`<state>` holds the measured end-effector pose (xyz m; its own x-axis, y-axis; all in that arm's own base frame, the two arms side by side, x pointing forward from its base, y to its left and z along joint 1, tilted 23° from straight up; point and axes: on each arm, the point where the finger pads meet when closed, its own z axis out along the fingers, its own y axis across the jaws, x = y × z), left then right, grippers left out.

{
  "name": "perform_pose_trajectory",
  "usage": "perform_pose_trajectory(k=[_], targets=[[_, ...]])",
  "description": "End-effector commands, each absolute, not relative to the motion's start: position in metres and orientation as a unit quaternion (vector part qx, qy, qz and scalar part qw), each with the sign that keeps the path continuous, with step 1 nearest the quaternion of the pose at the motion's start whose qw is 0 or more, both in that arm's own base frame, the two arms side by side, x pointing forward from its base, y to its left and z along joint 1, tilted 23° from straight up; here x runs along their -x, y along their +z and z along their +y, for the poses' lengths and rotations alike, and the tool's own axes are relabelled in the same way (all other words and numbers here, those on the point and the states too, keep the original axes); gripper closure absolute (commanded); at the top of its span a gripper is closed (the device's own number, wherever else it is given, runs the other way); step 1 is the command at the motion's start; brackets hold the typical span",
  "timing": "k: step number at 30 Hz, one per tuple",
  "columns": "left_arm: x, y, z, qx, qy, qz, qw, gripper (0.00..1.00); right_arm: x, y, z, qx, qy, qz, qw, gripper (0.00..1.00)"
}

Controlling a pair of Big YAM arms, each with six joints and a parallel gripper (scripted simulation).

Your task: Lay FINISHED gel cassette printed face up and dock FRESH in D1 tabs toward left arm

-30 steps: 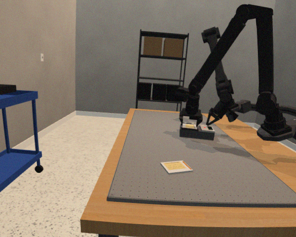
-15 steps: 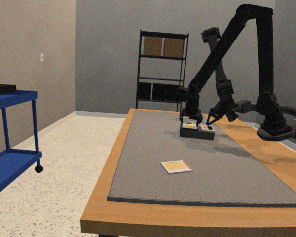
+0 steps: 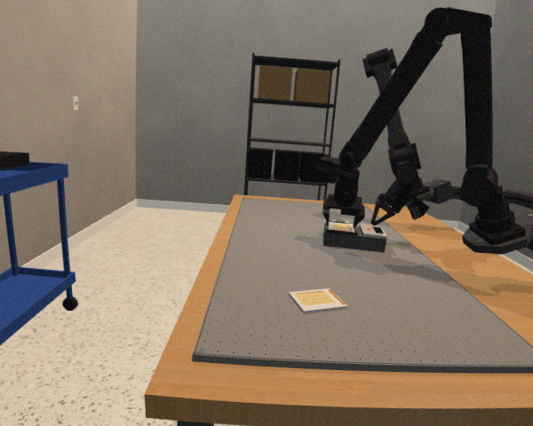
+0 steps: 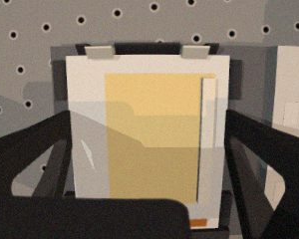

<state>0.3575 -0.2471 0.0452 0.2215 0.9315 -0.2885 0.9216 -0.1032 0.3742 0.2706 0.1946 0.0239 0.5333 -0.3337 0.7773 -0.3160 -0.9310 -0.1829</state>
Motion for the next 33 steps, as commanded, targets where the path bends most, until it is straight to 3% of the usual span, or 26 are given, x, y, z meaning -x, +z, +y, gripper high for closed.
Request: perform_pose_trajectory(k=[1, 33], targets=[[-0.3586, 0.0477, -0.2466, -0.742, 0.015, 0.626, 0.240, 1.00, -0.2704, 0.0338, 0.2072, 0.872, -0.451, 0.187, 0.027, 1.00], [-0.3586, 0.0477, -0.2466, -0.742, 0.015, 0.626, 0.240, 1.00, -0.2663, 0.0387, 0.2108, 0.871, -0.453, 0.186, 0.030, 1.00]])
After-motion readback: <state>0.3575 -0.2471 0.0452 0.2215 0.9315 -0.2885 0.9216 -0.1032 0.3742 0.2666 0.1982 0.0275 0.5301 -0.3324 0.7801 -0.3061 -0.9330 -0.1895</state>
